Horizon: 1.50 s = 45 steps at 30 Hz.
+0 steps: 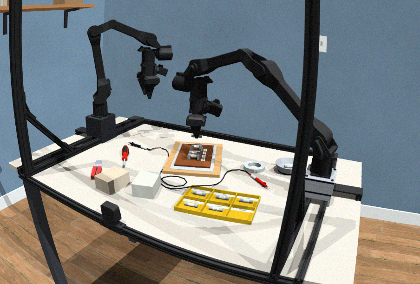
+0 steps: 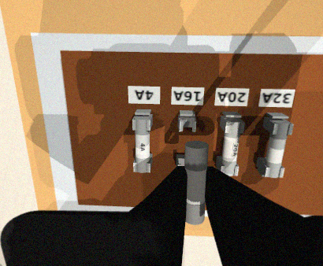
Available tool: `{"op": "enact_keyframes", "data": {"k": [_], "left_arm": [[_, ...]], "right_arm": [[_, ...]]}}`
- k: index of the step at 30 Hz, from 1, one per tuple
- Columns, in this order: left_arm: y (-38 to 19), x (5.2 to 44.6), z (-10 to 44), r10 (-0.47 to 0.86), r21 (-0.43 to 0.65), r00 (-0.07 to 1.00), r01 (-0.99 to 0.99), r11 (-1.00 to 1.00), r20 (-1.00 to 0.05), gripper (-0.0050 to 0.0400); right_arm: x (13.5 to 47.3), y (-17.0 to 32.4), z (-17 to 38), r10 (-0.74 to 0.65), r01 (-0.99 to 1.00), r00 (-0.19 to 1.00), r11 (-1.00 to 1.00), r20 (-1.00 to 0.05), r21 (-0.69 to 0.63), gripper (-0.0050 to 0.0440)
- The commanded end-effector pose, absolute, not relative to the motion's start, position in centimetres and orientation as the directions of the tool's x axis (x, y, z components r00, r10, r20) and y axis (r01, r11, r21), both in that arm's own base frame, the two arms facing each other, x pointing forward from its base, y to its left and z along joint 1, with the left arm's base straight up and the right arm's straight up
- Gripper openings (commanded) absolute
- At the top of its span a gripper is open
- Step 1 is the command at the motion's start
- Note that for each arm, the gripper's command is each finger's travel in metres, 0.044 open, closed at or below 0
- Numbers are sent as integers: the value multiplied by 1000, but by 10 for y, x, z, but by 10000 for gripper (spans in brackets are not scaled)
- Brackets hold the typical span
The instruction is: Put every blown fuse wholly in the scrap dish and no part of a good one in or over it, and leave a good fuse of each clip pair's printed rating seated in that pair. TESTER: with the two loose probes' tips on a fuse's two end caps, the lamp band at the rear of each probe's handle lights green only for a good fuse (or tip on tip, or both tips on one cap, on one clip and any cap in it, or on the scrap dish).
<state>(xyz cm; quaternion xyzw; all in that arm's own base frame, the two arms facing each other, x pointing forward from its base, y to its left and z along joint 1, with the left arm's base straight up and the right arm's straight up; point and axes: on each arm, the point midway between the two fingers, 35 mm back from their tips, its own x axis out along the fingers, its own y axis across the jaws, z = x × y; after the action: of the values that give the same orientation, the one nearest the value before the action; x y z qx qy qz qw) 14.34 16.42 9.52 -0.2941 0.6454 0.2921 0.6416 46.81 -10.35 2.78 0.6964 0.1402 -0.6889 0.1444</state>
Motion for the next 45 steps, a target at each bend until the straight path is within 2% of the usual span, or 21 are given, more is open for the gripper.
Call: {"op": "enact_keyframes", "data": {"k": [1,11,36,37,45], "left_arm": [[168,146,101,13,0,11,-755,656,-1000,400],[168,146,101,13,0,11,-755,656,-1000,400],[168,146,101,13,0,11,-755,656,-1000,400],[168,146,101,13,0,11,-755,656,-1000,400],[168,146,101,13,0,11,-755,656,-1000,400]], "right_arm": [[475,-106,34,-4,369,22,-929,-1000,11,-50],[471,-103,18,1,375,4,-927,-1000,1,-50],[475,-105,29,-7,376,31,-927,-1000,18,-50],[471,-103,17,0,375,4,-927,-1000,1,-50],[471,-102,15,-1,375,10,-927,-1000,5,-50]]}}
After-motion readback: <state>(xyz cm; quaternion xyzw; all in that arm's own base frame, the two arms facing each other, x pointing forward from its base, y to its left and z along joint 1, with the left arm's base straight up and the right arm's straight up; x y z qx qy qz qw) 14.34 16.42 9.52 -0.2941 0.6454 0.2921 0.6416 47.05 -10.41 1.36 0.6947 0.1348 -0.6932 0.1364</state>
